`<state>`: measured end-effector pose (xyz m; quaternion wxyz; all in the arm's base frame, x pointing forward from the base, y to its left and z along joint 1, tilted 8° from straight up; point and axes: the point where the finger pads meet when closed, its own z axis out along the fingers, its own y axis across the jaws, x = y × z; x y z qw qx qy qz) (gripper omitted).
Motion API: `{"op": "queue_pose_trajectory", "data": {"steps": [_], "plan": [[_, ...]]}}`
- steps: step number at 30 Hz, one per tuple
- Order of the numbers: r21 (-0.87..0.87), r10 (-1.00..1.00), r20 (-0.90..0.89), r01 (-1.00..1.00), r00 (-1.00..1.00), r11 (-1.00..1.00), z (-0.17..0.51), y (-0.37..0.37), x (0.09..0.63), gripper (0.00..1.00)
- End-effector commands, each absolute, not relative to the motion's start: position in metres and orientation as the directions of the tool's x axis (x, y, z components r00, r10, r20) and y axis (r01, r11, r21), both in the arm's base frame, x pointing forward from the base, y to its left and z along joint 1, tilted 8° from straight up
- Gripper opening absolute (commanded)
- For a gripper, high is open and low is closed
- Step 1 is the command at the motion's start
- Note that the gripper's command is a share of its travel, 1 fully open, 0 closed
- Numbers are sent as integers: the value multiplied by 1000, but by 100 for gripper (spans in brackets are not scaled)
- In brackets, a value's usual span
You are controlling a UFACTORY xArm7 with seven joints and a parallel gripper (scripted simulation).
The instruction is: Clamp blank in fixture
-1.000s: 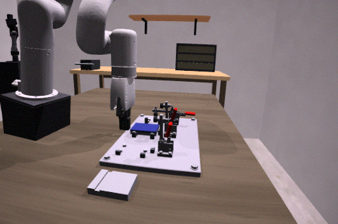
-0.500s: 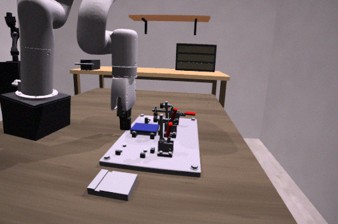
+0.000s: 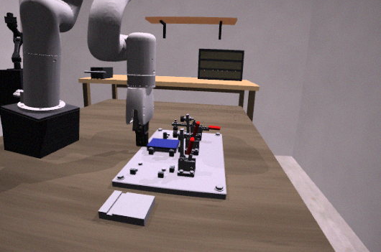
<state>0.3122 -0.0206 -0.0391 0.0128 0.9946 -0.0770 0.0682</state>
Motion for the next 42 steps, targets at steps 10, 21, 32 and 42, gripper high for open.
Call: {"op": "queue_pose_trajectory", "data": {"steps": [10, 21, 32, 42], "plan": [[15, -152, 140, -155, 978, -988, -38, -21, 317, 0], [15, -152, 140, -155, 978, -988, -37, -22, 320, 0], [15, -152, 140, -155, 978, -988, -37, -22, 321, 0], [15, -152, 140, -155, 978, -988, -37, -22, 323, 0]]}}
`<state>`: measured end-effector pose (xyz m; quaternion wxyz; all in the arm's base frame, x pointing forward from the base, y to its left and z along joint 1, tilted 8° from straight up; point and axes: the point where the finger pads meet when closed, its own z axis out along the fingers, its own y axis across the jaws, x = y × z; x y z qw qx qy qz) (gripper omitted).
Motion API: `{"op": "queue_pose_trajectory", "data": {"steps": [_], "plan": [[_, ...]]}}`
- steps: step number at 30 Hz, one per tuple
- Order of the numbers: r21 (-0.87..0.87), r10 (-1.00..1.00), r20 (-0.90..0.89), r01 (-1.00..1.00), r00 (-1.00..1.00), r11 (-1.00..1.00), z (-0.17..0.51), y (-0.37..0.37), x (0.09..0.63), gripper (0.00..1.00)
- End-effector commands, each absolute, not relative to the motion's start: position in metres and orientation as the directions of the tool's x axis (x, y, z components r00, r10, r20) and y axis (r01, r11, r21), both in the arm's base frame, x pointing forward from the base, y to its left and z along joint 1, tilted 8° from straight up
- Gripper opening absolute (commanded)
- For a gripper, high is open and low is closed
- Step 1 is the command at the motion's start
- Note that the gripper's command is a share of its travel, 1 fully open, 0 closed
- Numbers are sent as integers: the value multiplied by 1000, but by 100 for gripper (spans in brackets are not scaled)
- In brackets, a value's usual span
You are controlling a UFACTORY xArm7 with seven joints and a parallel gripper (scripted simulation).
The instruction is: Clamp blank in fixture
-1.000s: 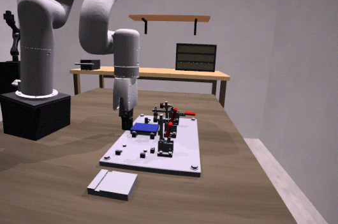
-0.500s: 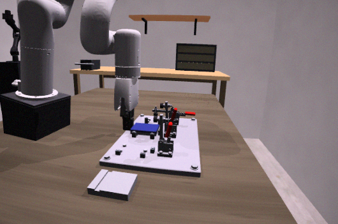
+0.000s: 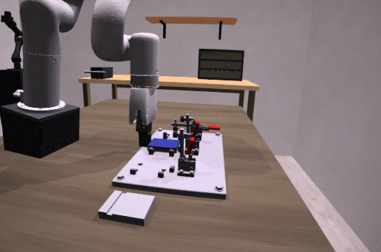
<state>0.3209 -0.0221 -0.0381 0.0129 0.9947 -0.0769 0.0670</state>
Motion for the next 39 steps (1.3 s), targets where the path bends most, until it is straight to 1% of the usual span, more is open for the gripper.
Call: {"op": "queue_pose_trajectory", "data": {"steps": [1, 29, 39], "plan": [[15, -152, 140, -155, 978, -988, -37, -22, 323, 0], [15, -152, 140, -155, 978, -988, -37, -22, 324, 0], [15, -152, 140, -155, 978, -988, -39, -20, 308, 0]]}}
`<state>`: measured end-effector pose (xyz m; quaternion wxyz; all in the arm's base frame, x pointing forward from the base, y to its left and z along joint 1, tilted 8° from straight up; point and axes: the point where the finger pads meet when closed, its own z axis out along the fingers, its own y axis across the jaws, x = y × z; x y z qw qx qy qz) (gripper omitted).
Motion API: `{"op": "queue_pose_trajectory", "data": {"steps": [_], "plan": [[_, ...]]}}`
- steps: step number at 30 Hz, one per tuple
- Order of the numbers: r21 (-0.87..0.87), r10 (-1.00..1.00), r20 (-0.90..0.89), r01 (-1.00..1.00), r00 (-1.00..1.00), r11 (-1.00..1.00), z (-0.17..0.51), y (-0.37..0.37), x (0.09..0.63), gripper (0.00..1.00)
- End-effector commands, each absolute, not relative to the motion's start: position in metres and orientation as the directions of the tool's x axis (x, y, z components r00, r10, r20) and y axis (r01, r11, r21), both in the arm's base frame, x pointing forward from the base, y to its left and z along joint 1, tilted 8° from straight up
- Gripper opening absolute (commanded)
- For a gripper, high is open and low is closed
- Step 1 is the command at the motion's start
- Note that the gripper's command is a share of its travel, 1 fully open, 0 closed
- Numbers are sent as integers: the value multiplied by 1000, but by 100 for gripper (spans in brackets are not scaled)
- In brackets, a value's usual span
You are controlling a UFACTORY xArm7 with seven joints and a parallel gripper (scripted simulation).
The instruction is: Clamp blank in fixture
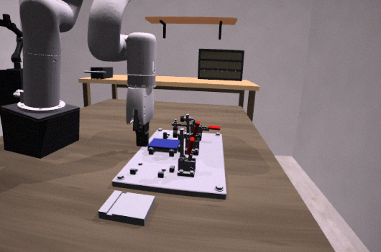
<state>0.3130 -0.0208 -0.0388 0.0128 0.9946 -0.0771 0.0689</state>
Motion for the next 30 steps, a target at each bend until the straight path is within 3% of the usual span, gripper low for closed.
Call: {"op": "queue_pose_trajectory", "data": {"steps": [1, 30], "plan": [[15, -152, 140, -155, 978, -988, -39, -20, 307, 0], [15, -151, 140, -155, 978, -988, -26, -19, 302, 0]]}}
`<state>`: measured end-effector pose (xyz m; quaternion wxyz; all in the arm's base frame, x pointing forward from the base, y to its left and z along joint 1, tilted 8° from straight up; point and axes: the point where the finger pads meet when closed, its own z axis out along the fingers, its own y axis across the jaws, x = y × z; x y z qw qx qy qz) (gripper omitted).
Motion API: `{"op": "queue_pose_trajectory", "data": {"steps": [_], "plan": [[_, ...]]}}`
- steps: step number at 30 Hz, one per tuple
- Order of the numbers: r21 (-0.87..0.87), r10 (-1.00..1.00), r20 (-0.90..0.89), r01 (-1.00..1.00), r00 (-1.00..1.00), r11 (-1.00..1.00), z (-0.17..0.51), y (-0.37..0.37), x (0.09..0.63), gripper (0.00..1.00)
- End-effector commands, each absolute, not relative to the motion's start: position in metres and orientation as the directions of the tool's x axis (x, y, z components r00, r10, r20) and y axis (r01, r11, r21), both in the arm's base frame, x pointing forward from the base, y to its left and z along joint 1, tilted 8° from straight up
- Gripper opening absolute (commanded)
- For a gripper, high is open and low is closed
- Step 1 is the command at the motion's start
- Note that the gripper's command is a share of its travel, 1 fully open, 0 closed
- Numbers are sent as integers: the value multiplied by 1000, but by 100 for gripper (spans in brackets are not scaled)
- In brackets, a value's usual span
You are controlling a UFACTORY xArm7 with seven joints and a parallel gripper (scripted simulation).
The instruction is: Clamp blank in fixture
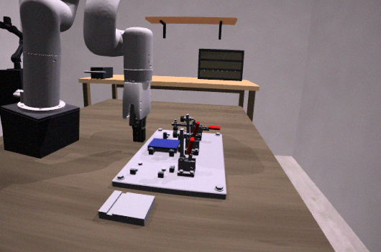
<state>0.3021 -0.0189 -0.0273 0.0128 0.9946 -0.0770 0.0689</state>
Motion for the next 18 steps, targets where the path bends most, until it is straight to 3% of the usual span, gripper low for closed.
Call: {"op": "queue_pose_trajectory", "data": {"steps": [1, 18], "plan": [[15, -151, 140, -155, 978, -988, -24, -19, 302, 0], [15, -151, 141, -155, 978, -988, -10, -19, 301, 0]]}}
